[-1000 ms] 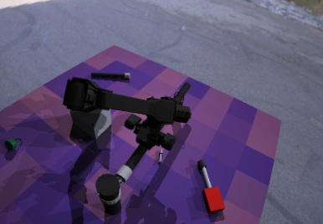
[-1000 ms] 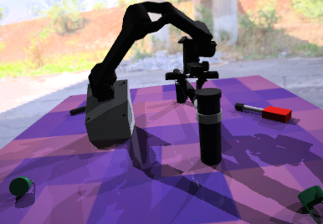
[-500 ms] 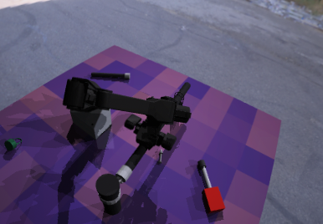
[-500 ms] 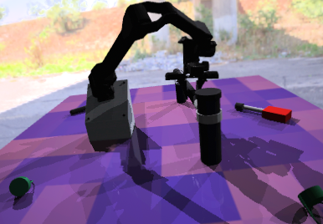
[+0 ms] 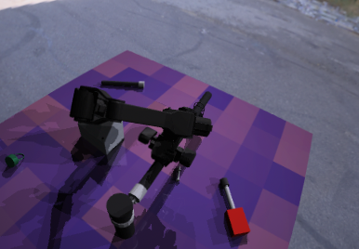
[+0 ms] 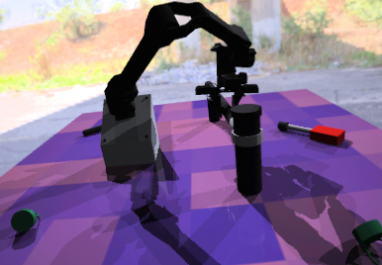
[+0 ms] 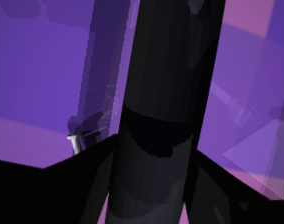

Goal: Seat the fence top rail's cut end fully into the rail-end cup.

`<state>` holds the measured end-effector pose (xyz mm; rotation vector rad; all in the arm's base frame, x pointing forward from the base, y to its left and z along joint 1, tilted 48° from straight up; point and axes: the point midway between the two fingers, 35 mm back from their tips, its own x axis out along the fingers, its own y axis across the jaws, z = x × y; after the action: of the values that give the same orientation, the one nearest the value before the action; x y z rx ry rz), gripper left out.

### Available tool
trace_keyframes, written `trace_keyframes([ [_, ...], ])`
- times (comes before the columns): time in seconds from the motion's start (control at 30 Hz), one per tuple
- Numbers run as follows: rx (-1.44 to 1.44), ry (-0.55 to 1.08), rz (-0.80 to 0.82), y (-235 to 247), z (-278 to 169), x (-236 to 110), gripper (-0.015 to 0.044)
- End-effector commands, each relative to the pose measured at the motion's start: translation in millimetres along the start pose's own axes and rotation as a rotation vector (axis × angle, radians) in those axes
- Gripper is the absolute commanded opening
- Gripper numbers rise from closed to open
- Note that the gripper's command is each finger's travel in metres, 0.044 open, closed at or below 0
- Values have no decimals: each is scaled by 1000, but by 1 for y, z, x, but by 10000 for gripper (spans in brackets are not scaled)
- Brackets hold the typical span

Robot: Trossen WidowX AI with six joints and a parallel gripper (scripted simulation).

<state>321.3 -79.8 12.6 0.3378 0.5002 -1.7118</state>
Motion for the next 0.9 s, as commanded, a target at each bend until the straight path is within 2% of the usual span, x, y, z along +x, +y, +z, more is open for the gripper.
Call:
trace_keyframes([
  [0.0,-1,-13,11,1,6,-2,0],
  [0.87,-1,-3,0,0,1,-1,0],
])
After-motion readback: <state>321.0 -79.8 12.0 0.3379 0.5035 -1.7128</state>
